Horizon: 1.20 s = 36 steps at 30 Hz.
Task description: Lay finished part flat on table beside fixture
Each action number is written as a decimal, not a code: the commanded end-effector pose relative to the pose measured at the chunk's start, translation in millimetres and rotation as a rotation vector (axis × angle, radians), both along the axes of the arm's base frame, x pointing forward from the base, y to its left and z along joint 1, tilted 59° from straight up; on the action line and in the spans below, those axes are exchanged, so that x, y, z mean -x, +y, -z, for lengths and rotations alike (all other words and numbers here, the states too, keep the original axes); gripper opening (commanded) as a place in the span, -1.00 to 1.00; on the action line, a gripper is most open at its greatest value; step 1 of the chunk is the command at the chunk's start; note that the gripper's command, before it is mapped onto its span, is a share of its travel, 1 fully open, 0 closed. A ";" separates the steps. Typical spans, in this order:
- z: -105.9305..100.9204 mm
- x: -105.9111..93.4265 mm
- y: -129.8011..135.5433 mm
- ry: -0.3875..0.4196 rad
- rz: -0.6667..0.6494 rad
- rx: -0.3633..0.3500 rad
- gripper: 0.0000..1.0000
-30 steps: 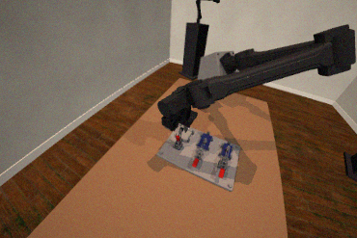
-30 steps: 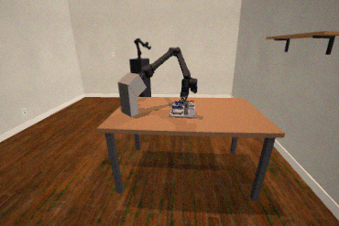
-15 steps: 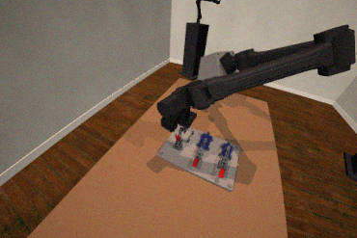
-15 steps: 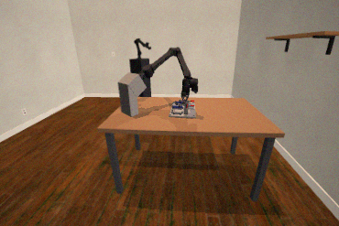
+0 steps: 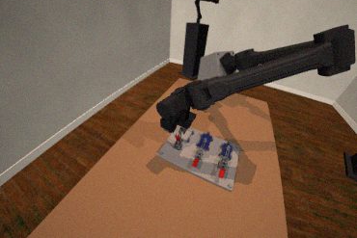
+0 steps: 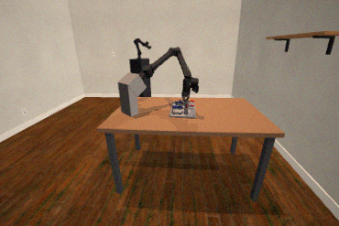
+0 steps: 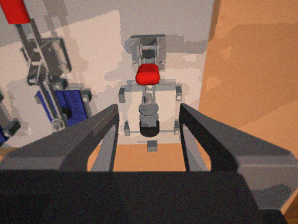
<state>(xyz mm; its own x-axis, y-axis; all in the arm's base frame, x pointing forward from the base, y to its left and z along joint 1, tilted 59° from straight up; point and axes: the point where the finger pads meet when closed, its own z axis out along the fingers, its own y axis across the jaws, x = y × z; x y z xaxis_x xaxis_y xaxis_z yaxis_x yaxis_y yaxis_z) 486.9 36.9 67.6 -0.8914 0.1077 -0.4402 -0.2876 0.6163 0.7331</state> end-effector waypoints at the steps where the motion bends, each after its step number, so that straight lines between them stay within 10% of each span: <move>1: -5.8 -12.5 5.5 -0.041 -0.021 0.016 -0.11; 36: -10.9 -20.9 2.6 -0.066 -0.018 0.026 -0.11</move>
